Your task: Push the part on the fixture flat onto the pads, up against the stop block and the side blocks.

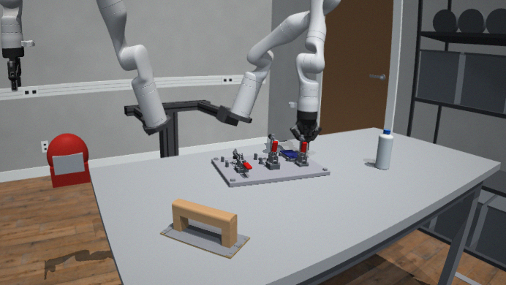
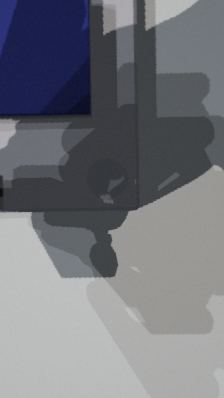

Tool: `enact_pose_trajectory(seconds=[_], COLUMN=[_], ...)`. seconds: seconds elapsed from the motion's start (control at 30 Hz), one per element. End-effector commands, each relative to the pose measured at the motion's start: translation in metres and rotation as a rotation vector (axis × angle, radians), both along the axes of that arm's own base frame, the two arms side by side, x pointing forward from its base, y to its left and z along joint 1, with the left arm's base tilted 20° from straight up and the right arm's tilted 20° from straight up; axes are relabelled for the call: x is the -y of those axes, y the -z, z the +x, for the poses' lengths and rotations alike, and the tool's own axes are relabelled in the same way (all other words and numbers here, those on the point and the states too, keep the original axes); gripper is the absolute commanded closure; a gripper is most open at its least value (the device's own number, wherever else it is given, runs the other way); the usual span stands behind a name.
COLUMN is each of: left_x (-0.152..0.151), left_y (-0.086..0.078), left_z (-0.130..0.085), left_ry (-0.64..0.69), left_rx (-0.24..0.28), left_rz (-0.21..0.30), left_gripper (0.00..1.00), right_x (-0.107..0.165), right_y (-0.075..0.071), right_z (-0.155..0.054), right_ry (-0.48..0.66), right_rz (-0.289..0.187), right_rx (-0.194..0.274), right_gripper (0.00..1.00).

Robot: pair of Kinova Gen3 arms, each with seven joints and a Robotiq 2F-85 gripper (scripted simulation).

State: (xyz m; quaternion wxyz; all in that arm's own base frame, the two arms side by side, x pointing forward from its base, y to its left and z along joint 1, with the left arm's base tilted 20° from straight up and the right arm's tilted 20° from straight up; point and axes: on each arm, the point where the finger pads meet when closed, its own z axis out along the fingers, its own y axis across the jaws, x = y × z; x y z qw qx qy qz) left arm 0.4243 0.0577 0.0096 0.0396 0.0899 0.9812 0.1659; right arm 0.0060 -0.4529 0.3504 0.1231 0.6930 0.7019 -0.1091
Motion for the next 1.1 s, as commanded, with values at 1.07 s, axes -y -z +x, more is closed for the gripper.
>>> enact_pose_trajectory(seconds=[1.07], left_x=[0.010], left_y=[-0.030], left_z=[-0.003], left_ry=[0.000], left_rx=[0.001], left_rz=[0.000], left_gripper=[0.903], right_x=[0.000], right_y=[-0.001], right_z=[0.000], right_ry=[0.000], right_rz=[-0.002], right_rx=[0.001], right_gripper=[0.002])
